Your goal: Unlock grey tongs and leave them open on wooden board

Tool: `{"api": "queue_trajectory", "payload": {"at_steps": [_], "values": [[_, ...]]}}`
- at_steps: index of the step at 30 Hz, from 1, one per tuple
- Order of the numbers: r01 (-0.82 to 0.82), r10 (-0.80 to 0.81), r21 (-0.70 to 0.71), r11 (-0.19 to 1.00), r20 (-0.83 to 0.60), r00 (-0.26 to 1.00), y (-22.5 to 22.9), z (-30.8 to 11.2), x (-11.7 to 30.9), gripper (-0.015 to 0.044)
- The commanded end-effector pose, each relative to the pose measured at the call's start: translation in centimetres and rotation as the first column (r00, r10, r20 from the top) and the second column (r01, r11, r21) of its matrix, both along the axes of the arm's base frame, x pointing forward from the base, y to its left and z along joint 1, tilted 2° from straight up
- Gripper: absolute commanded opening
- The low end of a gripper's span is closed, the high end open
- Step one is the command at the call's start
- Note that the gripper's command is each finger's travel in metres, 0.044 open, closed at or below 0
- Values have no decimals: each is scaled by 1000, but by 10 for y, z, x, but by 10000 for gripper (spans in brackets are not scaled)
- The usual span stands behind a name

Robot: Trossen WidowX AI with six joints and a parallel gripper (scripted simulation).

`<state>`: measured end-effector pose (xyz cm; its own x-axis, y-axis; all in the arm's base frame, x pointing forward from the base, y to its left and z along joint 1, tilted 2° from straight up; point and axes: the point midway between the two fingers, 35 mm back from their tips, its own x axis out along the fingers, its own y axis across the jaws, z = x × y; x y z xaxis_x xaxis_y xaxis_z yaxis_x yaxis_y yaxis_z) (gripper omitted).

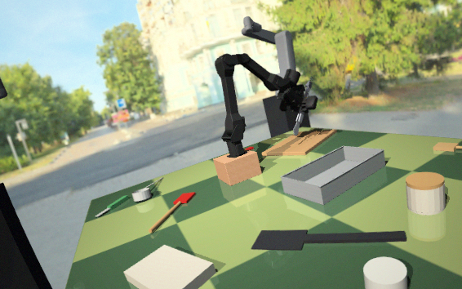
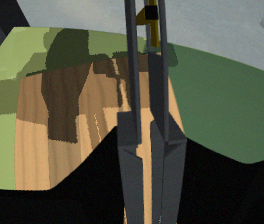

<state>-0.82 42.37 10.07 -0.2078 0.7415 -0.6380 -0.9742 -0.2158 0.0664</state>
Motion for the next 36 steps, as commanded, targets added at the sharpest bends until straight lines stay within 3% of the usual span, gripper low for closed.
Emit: {"api": "queue_trajectory", "payload": {"at_steps": [1,36], "values": [[1,0,-47,999,19,1000,8,1,0,-150],[9,71,-508,861,138,988,9,-15,-7,-150]]}}
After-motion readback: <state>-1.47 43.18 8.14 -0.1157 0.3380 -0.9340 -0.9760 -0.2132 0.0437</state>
